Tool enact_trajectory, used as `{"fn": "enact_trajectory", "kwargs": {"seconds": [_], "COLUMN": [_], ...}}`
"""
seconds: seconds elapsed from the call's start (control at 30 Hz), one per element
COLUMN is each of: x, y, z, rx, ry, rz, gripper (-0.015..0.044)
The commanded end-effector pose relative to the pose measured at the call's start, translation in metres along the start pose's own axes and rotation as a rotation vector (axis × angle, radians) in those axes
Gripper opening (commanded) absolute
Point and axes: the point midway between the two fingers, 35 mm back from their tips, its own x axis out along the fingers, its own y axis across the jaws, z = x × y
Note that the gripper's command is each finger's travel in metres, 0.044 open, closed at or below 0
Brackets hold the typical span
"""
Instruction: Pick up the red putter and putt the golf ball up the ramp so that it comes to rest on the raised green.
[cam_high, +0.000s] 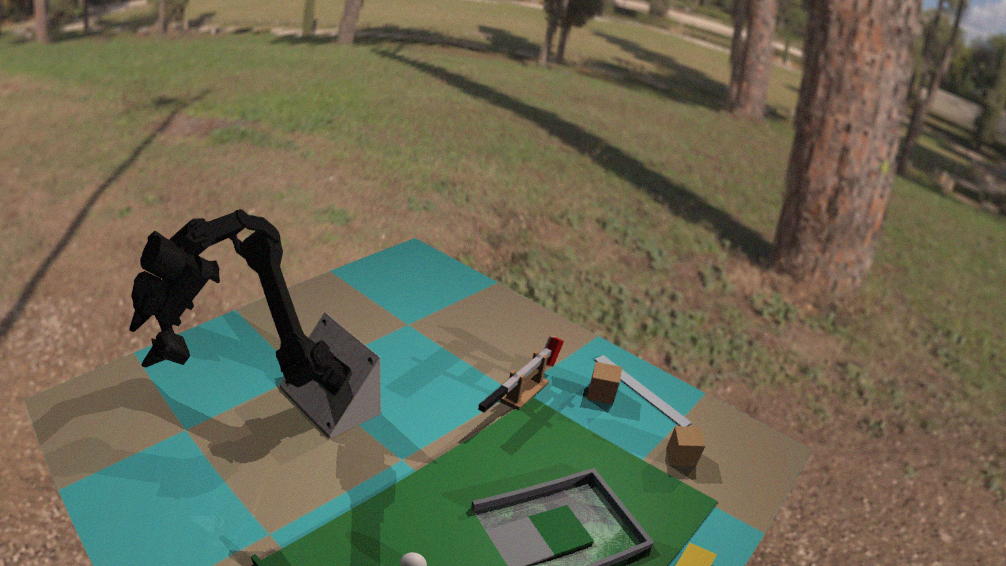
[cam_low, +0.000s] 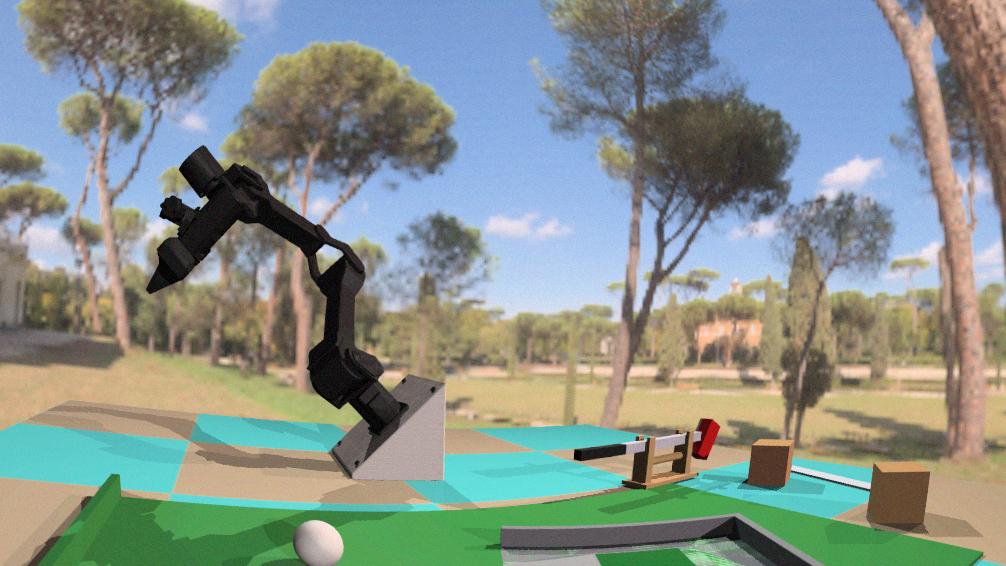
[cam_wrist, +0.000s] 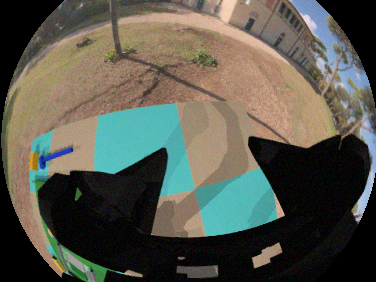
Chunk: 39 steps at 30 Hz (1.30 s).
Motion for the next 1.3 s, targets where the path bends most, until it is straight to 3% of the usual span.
{"fn": "enact_trajectory", "kwargs": {"seconds": [0.0, 0.3, 0.53, 0.8, 1.0, 1.27], "x": [0.001, 0.009, -0.019, -0.091, -0.134, -0.243], "y": [0.002, 0.113, 0.231, 0.34, 0.376, 0.418], "z": [0.0, 0.008, -0.002, -0.048, -0.079, -0.168], "rx": [-0.009, -0.343, -0.644, -0.924, -1.068, -1.442], "ry": [0.001, 0.02, 0.004, -0.031, -0.056, -0.138], "rz": [0.006, 0.297, 0.595, 0.923, 1.062, 1.333], "gripper": [0.0426, 0.044, 0.044, 0.044, 0.044, 0.044]}}
